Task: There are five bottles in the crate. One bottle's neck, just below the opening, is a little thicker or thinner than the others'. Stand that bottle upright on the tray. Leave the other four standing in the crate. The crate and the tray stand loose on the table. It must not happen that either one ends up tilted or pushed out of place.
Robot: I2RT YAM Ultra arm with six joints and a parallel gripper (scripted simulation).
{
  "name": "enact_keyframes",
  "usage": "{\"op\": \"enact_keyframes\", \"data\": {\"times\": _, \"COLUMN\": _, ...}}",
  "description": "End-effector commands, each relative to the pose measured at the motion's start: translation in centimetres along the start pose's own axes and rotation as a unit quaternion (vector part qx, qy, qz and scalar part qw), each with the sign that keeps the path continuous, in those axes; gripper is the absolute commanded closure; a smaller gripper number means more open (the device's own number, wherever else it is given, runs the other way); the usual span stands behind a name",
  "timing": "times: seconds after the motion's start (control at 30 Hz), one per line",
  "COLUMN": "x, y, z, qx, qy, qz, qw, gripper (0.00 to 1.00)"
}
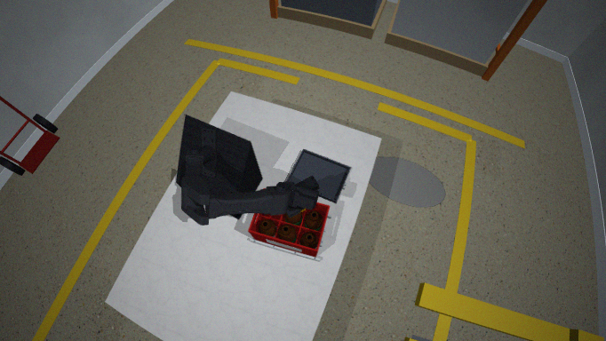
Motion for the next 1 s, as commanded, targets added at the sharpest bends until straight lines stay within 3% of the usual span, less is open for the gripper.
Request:
{"op": "enact_keyframes", "data": {"times": 0.0, "x": 0.26, "y": 0.87, "z": 0.57, "qx": -0.008, "qy": 0.007, "qz": -0.006, "qw": 1.0, "gripper": 0.39}}
{"op": "enact_keyframes", "data": {"times": 0.97, "x": 0.07, "y": 0.71, "z": 1.12, "qx": -0.009, "qy": 0.006, "qz": -0.006, "qw": 1.0, "gripper": 0.39}}
Point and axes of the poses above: the point where the finger pads meet when closed, its own y axis back along the fingers, its own x axis across the jaws, z = x × y, the point moved 9 cm from there along y, back along the fingers, and after that the axes turned 3 degrees about y, right-handed, at the moved point
